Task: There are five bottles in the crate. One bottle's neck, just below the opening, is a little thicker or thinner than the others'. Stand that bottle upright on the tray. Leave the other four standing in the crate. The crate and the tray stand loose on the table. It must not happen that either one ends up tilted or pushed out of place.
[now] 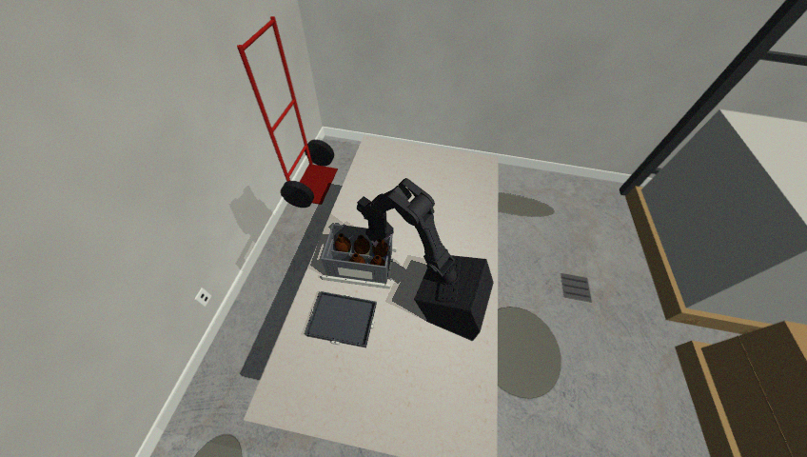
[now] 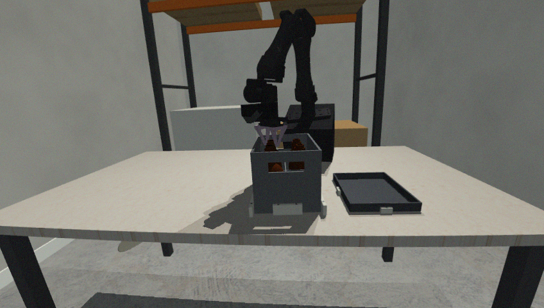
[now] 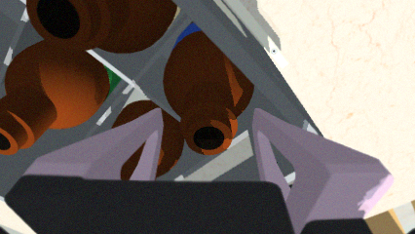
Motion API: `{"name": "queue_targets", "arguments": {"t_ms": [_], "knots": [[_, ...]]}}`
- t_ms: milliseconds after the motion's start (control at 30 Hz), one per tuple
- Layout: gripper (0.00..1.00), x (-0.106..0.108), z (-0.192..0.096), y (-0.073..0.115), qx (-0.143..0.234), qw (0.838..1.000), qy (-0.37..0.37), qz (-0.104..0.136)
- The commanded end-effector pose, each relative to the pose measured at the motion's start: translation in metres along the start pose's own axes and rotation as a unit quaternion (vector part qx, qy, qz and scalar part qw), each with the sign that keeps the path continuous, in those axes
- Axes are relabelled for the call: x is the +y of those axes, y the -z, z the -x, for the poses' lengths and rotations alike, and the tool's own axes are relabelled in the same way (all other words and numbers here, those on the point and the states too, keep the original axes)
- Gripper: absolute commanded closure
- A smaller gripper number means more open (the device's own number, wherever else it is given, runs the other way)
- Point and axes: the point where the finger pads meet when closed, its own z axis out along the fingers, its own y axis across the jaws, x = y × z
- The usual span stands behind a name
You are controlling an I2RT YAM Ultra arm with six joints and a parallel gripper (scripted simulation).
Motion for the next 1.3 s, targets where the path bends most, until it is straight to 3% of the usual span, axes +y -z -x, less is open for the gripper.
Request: {"name": "queue_targets", "arguments": {"t_ms": [0, 400, 867, 1267], "knots": [[0.39, -0.001, 0.003, 0.004, -0.008, 1.0, -0.001, -0.003], [0.39, 0.0, 0.011, 0.027, -0.02, 1.0, 0.0, 0.0], [0.39, 0.001, 0.009, 0.072, -0.02, 1.0, 0.0, 0.002], [0.39, 0.0, 0.008, 0.093, -0.02, 1.0, 0.001, 0.001]]}}
